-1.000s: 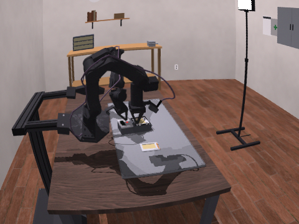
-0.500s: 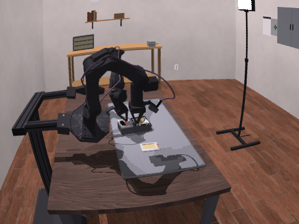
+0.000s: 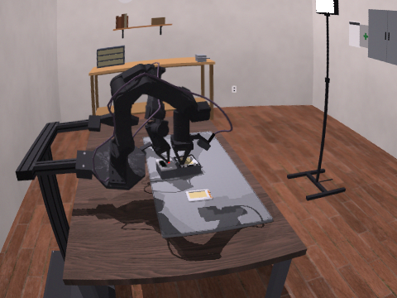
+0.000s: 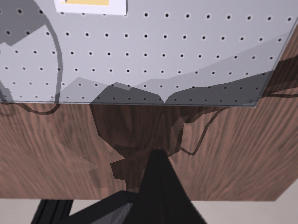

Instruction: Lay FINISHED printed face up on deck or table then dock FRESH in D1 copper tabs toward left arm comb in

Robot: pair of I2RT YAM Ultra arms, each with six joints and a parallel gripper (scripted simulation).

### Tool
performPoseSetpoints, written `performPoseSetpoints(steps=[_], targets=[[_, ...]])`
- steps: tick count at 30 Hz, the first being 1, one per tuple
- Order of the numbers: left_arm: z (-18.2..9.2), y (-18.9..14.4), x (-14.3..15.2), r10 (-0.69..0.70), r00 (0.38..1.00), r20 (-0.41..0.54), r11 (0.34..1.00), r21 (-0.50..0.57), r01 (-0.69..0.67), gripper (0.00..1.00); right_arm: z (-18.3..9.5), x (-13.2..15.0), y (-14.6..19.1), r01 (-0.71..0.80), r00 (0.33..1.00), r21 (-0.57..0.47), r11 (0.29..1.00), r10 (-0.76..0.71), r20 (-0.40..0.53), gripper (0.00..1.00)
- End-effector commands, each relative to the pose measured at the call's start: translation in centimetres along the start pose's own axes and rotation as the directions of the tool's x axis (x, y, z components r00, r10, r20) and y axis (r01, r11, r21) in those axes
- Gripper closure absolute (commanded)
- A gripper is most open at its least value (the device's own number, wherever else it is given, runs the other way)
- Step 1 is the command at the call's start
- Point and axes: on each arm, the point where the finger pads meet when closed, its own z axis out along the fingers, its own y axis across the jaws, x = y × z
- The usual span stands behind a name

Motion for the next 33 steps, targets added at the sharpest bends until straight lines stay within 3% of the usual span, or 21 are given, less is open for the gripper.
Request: performPoseSetpoints(steps=[1, 33], targets=[[0.72, -0.77, -0.63, 0.023, 1.0, -0.005, 1.0, 0.019, -0.023, 1.0, -0.63, 0.22, 0.13, -0.001, 1.0, -0.01, 1.0, 0.002, 0.02, 1.0], [1.71, -0.85, -1.37, 0.023, 1.0, -0.005, 1.0, 0.019, -0.023, 1.0, -0.63, 0.22, 0.13, -0.001, 1.0, -0.01, 1.0, 0.002, 0.02, 1.0]])
